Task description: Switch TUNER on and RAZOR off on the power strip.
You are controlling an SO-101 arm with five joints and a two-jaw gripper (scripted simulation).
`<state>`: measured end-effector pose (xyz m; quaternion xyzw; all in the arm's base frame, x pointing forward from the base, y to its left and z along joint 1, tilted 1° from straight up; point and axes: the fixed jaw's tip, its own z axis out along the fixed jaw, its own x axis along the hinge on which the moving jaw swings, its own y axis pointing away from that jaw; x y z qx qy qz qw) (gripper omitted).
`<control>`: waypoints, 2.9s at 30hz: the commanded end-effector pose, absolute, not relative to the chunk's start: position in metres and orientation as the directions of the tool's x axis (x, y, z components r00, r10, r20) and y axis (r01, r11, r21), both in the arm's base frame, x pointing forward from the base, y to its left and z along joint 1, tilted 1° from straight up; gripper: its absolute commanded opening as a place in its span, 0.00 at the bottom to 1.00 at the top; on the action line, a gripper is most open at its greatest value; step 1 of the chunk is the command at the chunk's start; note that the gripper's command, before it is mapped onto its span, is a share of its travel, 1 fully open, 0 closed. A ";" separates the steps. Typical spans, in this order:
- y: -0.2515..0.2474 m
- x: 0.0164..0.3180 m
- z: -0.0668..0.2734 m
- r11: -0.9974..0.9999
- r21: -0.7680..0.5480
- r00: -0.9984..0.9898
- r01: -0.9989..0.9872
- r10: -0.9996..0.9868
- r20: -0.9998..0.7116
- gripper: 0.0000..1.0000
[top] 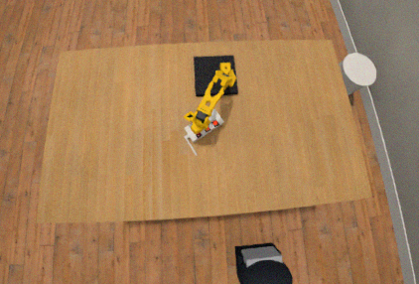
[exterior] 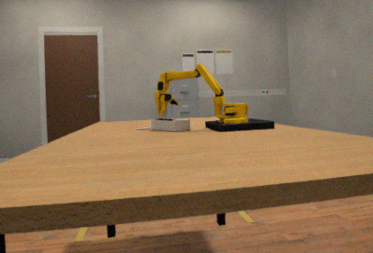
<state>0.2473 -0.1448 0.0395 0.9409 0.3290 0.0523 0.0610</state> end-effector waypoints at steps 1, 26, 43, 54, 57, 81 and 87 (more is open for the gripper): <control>-0.147 0.246 0.045 -0.775 0.171 0.778 0.609 0.625 0.066 0.00; -0.148 0.246 0.039 -0.775 0.171 0.778 0.608 0.625 0.066 0.00; -0.147 0.246 0.036 -0.775 0.171 0.778 0.609 0.625 0.066 0.00; -0.146 0.244 0.027 -0.775 0.171 0.777 0.609 0.625 0.066 0.00; -0.146 0.244 0.027 -0.775 0.171 0.777 0.609 0.625 0.066 0.00; -0.145 0.242 0.021 -0.775 0.171 0.778 0.609 0.625 0.066 0.00; -0.145 0.241 0.019 -0.775 0.171 0.778 0.608 0.625 0.066 0.00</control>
